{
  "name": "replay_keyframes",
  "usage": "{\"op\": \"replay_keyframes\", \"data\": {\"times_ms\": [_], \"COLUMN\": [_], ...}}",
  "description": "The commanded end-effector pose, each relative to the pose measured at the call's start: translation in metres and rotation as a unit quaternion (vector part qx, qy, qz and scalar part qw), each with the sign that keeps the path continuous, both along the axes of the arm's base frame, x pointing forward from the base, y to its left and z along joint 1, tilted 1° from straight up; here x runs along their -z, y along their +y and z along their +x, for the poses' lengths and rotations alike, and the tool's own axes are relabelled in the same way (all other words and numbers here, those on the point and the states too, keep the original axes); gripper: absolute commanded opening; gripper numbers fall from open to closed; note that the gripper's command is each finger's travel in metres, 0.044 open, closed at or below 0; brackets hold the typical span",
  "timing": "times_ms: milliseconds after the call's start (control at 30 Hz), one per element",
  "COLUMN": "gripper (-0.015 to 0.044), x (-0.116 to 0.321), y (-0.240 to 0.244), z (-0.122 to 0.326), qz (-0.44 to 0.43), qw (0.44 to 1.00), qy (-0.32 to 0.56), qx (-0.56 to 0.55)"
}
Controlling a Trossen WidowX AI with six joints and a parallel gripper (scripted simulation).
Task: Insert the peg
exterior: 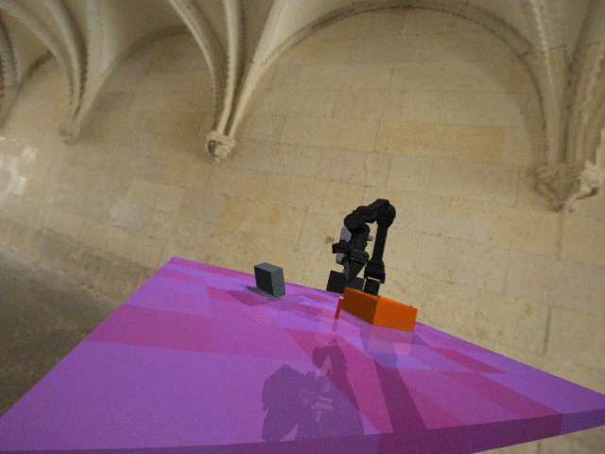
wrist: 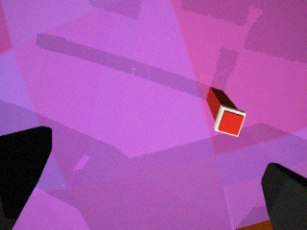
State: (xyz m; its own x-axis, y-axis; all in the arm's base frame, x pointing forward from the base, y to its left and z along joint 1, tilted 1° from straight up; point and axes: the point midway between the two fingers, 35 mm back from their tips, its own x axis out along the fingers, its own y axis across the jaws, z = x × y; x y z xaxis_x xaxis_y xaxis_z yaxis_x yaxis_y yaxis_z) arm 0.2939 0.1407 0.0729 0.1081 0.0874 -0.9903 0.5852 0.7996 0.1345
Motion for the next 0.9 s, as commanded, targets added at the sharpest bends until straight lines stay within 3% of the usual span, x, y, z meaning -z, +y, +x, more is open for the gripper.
{"op": "replay_keyframes", "data": {"times_ms": [0, 867], "gripper": [0.0440, 0.0440], "x": [0.020, 0.061], "y": [-0.016, -0.027], "z": [-0.007, -0.011], "qz": [-0.022, -0.033], "qw": [0.999, 0.998], "qy": [0.033, 0.052], "qx": [0.016, 0.029]}}
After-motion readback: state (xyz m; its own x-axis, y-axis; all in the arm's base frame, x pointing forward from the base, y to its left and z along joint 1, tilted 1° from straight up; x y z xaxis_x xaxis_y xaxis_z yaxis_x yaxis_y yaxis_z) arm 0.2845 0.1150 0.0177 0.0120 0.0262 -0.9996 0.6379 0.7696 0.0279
